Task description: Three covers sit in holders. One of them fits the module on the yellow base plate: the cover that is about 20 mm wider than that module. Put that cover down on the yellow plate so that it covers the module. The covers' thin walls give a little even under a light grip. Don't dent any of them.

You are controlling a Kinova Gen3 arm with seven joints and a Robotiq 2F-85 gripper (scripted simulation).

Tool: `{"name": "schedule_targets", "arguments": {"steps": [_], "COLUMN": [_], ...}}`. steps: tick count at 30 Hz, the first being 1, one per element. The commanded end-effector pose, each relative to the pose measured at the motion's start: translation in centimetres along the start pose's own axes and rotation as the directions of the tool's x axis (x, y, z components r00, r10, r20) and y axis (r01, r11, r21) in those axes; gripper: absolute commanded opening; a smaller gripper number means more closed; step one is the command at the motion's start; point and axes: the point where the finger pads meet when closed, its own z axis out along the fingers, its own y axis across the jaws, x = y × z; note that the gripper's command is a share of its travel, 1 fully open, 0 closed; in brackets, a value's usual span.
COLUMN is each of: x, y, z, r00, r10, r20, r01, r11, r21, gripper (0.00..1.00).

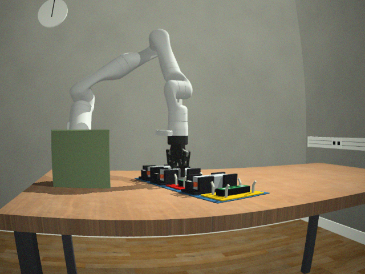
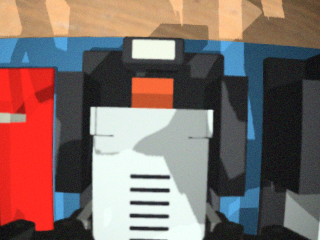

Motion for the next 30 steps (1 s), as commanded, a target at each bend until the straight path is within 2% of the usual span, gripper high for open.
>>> {"name": "schedule_targets", "arguments": {"steps": [1, 8, 18, 25, 30], "x": [0.0, 0.0, 0.0, 0.0, 0.0], "y": [0.0, 0.0, 0.0, 0.0, 0.0], "z": [0.0, 0.0, -3.0, -3.0, -4.5], "r00": [1.000, 1.000, 1.000, 1.000, 1.000], "r10": [0.000, 0.000, 0.000, 0.000, 0.000], "r20": [0.001, 0.001, 0.001, 0.001, 0.001], "r01": [0.000, 0.000, 0.000, 0.000, 0.000], "r11": [1.000, 1.000, 1.000, 1.000, 1.000], "r21": [0.001, 0.001, 0.001, 0.001, 0.001], "gripper": [0.00, 0.00, 0.00, 0.00, 0.00]}}
